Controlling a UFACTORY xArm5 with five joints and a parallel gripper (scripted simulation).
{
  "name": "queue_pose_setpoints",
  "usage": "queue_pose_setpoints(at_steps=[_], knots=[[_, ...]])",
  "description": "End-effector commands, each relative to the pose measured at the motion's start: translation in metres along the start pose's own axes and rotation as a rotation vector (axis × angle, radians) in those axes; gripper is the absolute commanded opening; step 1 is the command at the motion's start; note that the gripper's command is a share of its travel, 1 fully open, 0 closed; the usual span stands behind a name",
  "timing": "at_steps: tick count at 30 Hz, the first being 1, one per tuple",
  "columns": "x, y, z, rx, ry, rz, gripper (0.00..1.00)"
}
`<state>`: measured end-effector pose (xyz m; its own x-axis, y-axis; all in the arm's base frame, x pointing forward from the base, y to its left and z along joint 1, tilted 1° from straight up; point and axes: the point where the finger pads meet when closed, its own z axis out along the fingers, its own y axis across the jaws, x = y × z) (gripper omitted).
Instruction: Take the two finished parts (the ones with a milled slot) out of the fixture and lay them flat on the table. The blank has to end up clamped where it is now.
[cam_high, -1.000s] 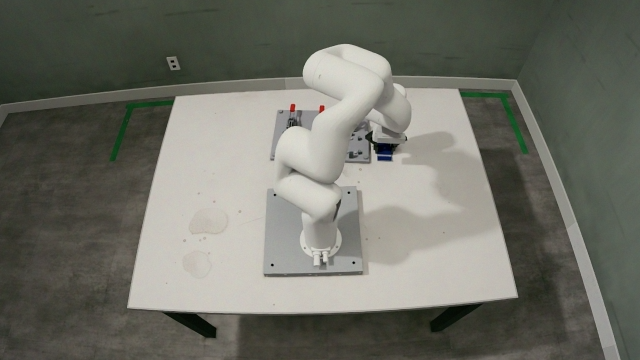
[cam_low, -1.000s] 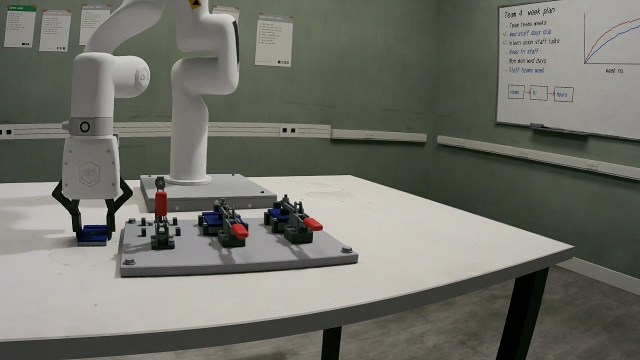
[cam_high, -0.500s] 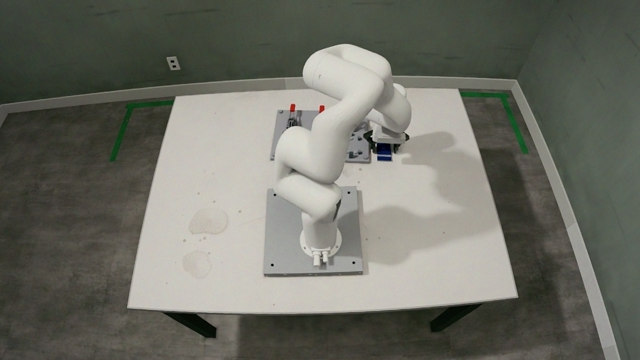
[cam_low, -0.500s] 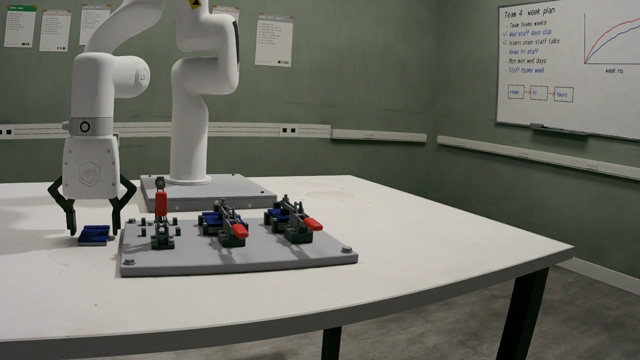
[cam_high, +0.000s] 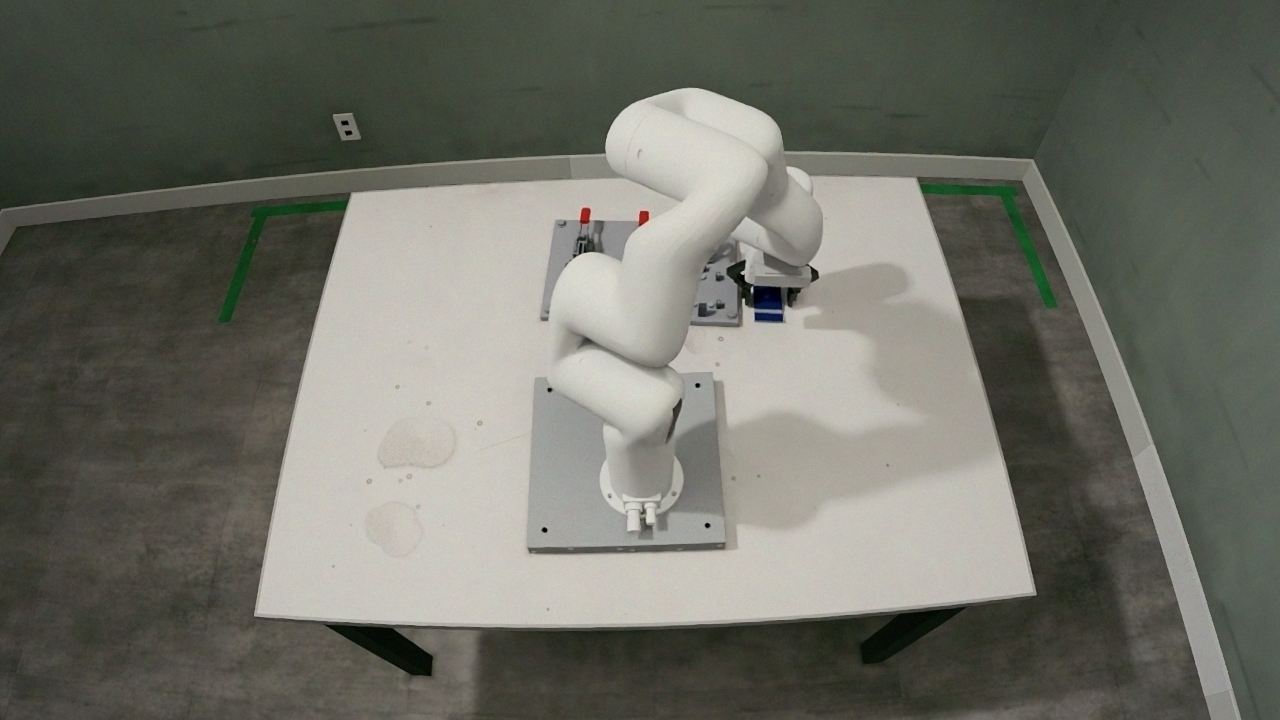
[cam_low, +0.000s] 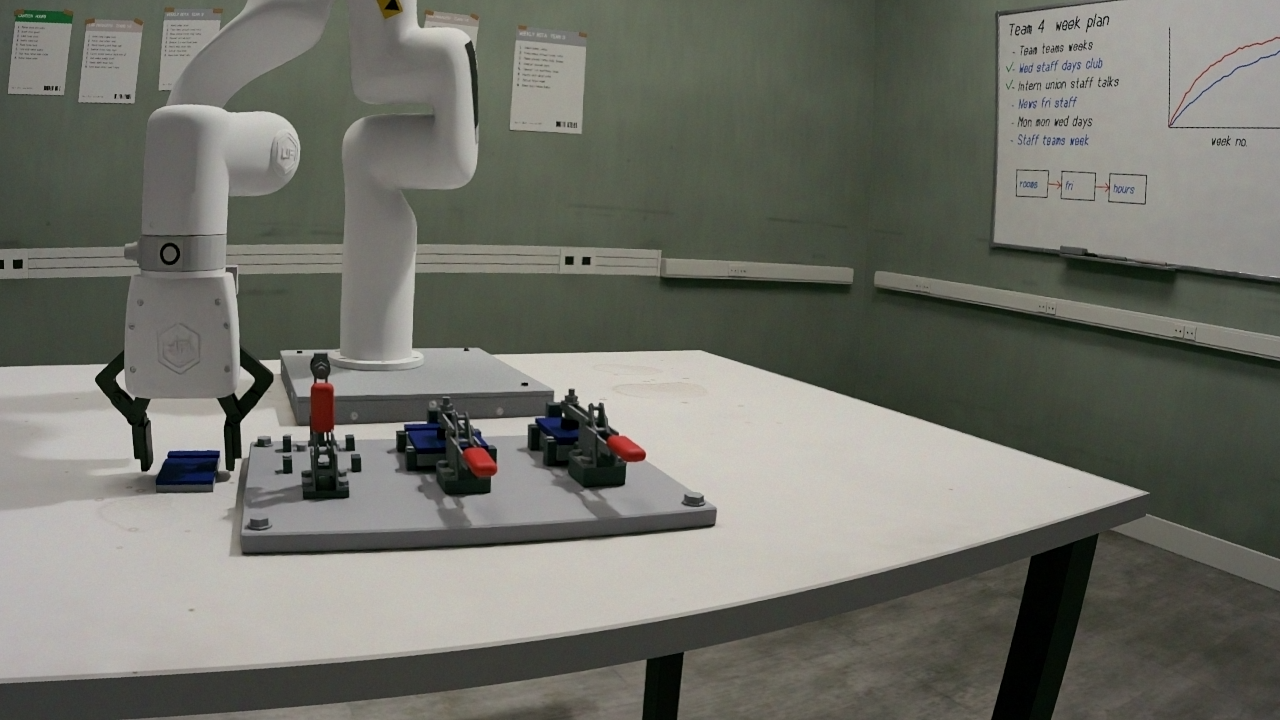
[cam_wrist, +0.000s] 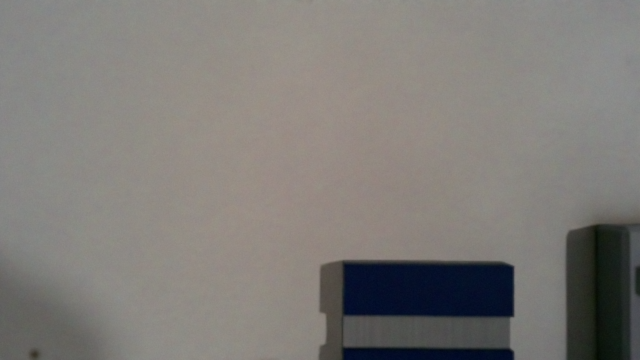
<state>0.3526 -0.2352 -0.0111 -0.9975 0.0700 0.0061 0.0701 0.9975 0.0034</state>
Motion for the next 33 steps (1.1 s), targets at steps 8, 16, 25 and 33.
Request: queue_pose_setpoints(at_steps=[8,16,25,33], knots=[[-0.001,-0.001,-0.001,0.002,-0.003,0.0,0.82],[-0.001,-0.001,-0.011,0.002,-0.003,0.0,0.82],[-0.001,-0.001,-0.033,0.002,-0.003,0.0,0.82],[-0.001,-0.001,-0.066,0.002,-0.003,0.0,0.82]])
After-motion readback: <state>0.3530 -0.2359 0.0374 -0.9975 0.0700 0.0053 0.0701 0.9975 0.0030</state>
